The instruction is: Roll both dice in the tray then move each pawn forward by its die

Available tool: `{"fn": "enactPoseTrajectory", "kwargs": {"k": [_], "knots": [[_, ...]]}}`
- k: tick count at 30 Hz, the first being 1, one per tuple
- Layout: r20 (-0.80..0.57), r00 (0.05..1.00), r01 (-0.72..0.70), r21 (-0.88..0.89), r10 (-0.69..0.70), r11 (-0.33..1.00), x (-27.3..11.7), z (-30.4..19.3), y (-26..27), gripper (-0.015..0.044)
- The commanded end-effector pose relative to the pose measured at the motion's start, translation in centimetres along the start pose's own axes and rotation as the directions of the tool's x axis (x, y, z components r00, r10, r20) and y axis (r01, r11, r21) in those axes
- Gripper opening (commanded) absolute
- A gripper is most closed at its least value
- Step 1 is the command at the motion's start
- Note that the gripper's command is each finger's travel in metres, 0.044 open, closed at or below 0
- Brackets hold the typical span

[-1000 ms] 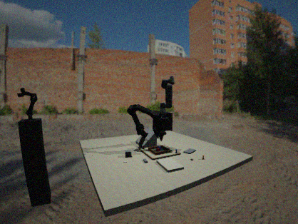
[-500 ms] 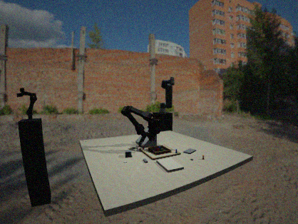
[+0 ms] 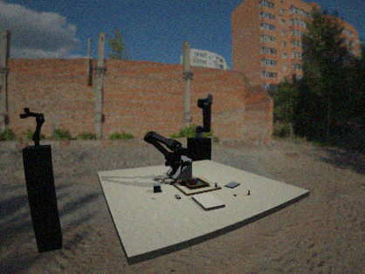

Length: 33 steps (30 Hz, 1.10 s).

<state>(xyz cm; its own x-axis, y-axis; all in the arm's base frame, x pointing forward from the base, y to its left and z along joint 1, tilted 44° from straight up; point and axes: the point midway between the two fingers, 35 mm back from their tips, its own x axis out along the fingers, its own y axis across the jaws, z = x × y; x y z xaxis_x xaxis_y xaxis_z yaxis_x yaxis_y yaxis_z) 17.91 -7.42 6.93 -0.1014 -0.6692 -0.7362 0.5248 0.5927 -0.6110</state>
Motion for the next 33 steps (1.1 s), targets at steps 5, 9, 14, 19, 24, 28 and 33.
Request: {"fn": "enactPoseTrajectory", "kwargs": {"k": [5,9,14,19,24,28,33], "knots": [[0.010,1.000,0.020,0.214,-0.022,0.977,0.4,-0.5,-1.6,0.0200],[0.010,1.000,0.020,0.214,-0.022,0.977,0.4,-0.6,-1.7,0.0200],[0.010,1.000,0.020,0.214,-0.023,0.977,1.8,-0.5,-1.8,0.0200],[0.010,1.000,0.019,0.214,-0.022,0.977,2.3,-0.5,-1.7,0.0200],[0.010,1.000,0.018,0.214,-0.021,0.977,3.1,-0.5,-1.7,0.0200],[0.010,1.000,0.018,0.214,-0.021,0.977,3.8,-0.5,-1.7,0.0200],[0.010,1.000,0.019,0.214,-0.021,0.977,4.6,-0.5,-1.7,0.0200]]}}
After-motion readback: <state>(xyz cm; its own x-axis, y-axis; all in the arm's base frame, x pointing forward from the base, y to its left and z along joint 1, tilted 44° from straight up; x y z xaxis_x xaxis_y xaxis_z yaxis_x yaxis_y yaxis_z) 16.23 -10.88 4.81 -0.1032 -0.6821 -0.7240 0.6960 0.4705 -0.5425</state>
